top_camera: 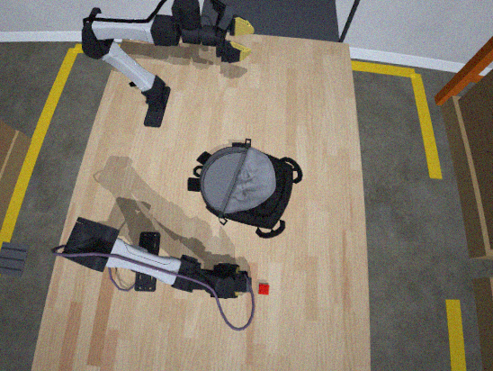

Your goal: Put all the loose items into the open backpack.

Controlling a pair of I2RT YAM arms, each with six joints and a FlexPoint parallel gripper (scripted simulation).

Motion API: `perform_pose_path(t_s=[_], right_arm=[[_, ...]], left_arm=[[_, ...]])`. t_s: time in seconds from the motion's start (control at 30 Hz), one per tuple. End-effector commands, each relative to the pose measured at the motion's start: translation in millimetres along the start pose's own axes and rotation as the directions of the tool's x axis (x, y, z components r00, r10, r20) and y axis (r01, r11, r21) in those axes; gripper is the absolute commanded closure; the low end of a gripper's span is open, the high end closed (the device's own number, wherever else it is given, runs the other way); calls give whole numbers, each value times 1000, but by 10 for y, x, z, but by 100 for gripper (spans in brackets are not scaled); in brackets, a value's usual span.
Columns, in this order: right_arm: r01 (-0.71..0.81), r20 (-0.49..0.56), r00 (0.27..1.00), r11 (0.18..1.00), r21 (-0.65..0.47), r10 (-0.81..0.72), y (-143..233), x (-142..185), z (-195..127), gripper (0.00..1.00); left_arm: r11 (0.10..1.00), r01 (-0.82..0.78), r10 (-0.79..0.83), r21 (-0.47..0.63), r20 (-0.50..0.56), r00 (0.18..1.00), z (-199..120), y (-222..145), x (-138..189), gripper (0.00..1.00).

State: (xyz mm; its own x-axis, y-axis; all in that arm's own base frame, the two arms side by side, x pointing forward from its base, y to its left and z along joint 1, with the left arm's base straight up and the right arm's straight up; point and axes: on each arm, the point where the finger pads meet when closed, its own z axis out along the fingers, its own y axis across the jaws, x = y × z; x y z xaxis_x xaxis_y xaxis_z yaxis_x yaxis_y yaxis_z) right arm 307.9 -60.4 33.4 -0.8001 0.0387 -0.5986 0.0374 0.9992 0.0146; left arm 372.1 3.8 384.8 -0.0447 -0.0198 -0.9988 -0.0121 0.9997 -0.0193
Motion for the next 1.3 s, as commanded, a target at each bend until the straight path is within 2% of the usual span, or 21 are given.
perform_pose_path(t_s=[0.0, 0.2, 0.23, 0.27, 1.27], right_arm=[[21, 50, 999, 1000, 5, -21, 3, -77, 82, 50], [17, 50, 999, 1000, 8, -17, -4, 34, 245, 50], [18, 65, 998, 1000, 11, -18, -17, -44, 253, 50], [21, 85, 996, 1000, 15, -22, -33, -147, 245, 50], [25, 83, 996, 1000, 13, -26, -39, -205, 292, 50]], left_arm=[[1000, -2, 2, 8, 44, 999, -22, -5, -157, 10], [1000, -2, 2, 8, 44, 999, -22, -5, -157, 10], [1000, -2, 2, 8, 44, 999, -22, -5, -157, 10], [1000, -2, 2, 8, 44, 999, -22, -5, -157, 10], [1000, -2, 2, 8, 44, 999, -22, -5, -157, 10]])
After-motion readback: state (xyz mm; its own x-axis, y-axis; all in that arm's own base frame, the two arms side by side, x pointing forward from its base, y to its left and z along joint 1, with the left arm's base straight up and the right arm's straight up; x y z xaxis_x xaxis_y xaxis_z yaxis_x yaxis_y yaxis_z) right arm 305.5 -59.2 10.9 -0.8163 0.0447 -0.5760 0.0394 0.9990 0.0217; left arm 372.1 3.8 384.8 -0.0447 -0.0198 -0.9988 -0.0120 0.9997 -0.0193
